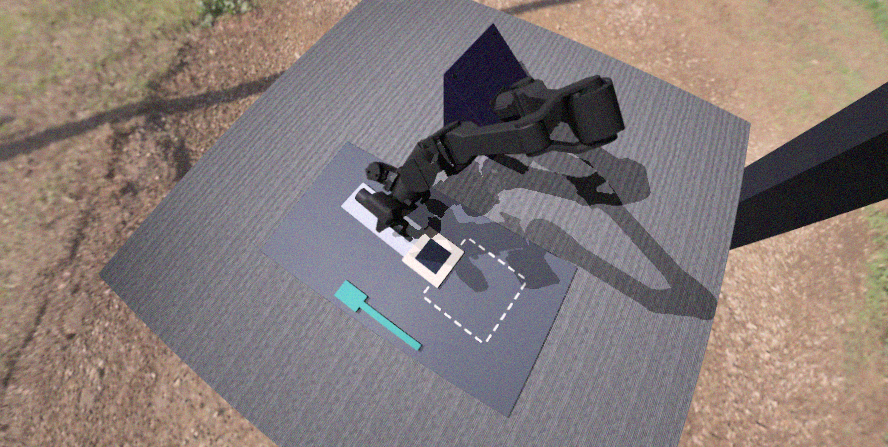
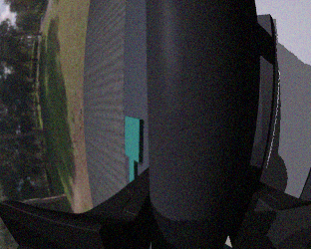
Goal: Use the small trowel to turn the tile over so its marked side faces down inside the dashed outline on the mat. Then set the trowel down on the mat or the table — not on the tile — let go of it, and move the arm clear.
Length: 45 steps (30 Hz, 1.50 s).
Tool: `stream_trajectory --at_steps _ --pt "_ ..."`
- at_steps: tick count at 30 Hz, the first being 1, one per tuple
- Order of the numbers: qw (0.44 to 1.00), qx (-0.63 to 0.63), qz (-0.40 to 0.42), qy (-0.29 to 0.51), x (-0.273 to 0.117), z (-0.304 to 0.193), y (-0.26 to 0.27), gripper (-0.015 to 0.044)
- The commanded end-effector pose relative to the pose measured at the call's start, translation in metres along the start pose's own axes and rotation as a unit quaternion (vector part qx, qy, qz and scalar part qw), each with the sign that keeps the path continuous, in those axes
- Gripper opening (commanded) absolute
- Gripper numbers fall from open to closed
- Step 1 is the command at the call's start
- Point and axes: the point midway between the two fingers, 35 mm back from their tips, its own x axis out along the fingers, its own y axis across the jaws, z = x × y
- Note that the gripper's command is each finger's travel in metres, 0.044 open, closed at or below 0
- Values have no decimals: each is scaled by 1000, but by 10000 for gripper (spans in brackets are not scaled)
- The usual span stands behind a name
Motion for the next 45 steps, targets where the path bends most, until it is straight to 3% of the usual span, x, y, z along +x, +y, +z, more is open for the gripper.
stream_trajectory --at_steps 1,24,45 --pt "1000 -2 1 6 -1 -11 2 0" --pt "998 37 1 40 -21 -23 24 0" --pt "998 38 1 41 -42 -74 49 0"
